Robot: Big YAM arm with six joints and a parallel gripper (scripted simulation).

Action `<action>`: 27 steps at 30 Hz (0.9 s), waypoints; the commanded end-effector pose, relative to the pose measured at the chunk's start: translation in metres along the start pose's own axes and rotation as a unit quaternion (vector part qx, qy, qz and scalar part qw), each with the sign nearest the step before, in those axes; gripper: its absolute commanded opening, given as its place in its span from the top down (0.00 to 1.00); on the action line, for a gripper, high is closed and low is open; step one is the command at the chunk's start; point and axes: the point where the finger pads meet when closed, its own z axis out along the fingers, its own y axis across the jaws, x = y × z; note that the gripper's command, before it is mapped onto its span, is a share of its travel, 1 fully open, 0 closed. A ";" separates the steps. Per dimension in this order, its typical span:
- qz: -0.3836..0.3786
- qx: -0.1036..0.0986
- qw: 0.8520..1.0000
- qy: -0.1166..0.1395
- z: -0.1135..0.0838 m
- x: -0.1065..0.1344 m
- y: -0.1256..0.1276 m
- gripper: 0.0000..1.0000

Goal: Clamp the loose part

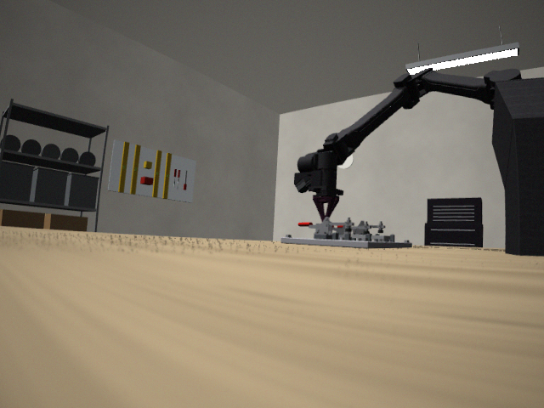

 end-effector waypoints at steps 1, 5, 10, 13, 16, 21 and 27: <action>0.005 0.000 1.000 0.008 0.018 0.001 -0.003 1.00; 0.005 0.000 1.000 0.008 0.018 0.001 -0.003 1.00; 0.006 0.001 1.000 0.006 0.018 0.000 -0.004 1.00; 0.006 0.001 1.000 0.005 0.019 -0.002 -0.004 1.00; 0.006 0.001 1.000 0.006 0.019 -0.001 -0.004 1.00; 0.004 0.000 1.000 0.010 0.020 0.004 -0.003 1.00; 0.004 0.000 1.000 0.010 0.020 0.004 -0.003 1.00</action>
